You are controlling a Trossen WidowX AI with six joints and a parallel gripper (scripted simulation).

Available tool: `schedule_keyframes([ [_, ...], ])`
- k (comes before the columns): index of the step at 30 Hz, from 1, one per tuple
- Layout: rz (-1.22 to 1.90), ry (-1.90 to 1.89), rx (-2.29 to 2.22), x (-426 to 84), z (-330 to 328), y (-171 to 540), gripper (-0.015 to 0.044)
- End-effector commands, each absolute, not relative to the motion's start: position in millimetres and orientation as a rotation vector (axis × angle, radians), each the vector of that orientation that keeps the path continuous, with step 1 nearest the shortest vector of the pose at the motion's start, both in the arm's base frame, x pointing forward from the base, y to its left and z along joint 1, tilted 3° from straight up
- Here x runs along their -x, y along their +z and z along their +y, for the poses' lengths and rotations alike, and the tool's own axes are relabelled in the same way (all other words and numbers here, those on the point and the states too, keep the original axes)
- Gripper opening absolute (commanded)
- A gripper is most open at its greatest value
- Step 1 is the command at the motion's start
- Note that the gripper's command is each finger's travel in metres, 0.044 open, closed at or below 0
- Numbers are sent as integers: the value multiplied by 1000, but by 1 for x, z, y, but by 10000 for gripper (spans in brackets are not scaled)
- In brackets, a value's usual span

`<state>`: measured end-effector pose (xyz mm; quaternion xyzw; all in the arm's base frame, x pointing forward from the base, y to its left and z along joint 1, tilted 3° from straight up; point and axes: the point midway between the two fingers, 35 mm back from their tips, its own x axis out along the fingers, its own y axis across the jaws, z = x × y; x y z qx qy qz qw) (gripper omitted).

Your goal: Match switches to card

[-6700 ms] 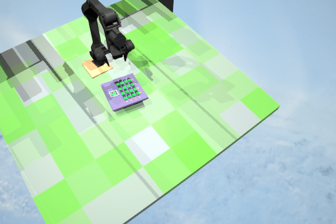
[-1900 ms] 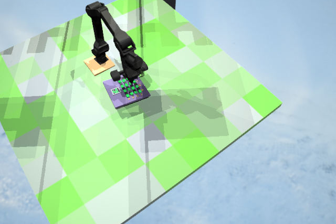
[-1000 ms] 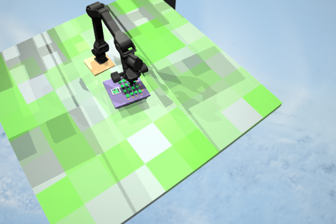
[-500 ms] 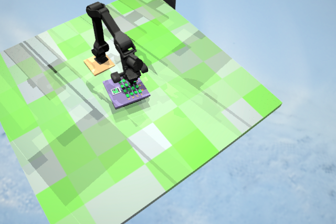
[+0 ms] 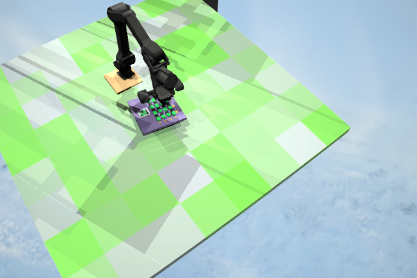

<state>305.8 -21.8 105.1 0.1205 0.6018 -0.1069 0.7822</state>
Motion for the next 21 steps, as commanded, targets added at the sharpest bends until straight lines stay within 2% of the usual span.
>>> schedule_keyframes([
  [1,1298,-234,-256,-306,-22,104,0],
  [10,1300,-231,-260,-306,-22,106,0],
  [16,1324,-231,-260,-293,-22,165,0],
  [21,1325,-232,-259,-291,-29,166,0],
])
